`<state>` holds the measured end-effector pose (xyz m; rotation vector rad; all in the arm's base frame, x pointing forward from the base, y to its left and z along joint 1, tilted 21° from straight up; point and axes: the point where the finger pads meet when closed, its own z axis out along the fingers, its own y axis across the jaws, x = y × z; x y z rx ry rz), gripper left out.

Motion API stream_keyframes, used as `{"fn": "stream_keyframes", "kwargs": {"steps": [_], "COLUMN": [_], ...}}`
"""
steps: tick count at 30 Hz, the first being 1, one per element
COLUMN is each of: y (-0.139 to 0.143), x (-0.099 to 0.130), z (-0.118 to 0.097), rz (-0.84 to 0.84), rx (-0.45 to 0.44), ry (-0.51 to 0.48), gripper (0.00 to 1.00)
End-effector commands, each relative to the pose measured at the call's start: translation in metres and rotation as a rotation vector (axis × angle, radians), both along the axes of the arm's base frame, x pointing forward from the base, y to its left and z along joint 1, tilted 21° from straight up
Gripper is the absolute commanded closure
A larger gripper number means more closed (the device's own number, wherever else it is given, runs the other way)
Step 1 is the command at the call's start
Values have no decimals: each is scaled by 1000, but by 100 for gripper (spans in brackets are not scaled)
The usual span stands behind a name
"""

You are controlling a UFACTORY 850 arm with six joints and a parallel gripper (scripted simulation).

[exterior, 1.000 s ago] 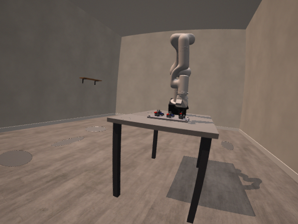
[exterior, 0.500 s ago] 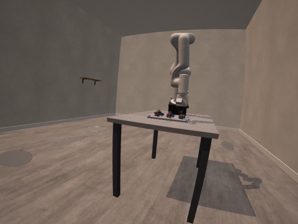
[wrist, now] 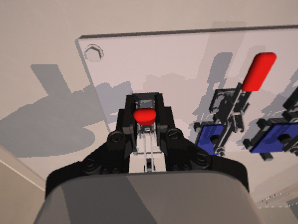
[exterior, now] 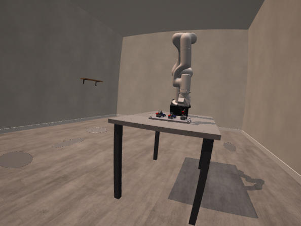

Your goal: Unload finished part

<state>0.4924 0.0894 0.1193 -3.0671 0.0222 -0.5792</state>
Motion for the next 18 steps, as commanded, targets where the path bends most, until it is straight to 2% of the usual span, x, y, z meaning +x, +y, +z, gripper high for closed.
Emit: {"fn": "stream_keyframes", "kwargs": {"steps": [1, 18], "y": [0, 0], "x": [-5, -19], "z": [1, 0], "rz": [0, 0], "rx": [0, 0], "ry": [1, 1], "gripper": [100, 100]}}
